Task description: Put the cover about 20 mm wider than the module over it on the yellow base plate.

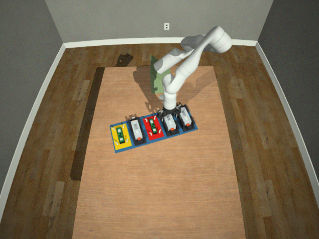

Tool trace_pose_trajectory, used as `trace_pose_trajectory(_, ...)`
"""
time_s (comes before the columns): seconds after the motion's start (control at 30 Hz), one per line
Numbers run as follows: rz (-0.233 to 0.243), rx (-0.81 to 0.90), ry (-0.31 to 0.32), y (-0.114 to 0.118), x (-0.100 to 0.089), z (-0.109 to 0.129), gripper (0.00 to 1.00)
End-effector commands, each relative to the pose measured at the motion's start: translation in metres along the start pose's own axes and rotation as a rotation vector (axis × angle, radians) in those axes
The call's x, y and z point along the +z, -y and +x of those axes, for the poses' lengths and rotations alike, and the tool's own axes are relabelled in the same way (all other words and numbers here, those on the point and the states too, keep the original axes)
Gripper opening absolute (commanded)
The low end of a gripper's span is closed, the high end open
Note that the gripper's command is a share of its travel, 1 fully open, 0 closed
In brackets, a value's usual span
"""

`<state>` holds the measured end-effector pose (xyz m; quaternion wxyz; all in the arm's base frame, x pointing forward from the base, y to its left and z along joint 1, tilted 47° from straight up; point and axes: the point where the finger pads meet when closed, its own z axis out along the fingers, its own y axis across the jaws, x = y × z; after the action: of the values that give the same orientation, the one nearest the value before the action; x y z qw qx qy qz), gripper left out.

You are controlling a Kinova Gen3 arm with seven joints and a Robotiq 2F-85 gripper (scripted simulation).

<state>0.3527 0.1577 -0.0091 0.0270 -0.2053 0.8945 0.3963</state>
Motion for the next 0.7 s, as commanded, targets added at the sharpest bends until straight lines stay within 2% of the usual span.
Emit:
trace_pose_trajectory(0.0, 0.001, 0.0, 0.001, 0.0, 0.0, 0.0, 1.0)
trace_pose_trajectory(0.67, 0.001, 0.0, 0.001, 0.0, 0.01, 0.0, 1.0)
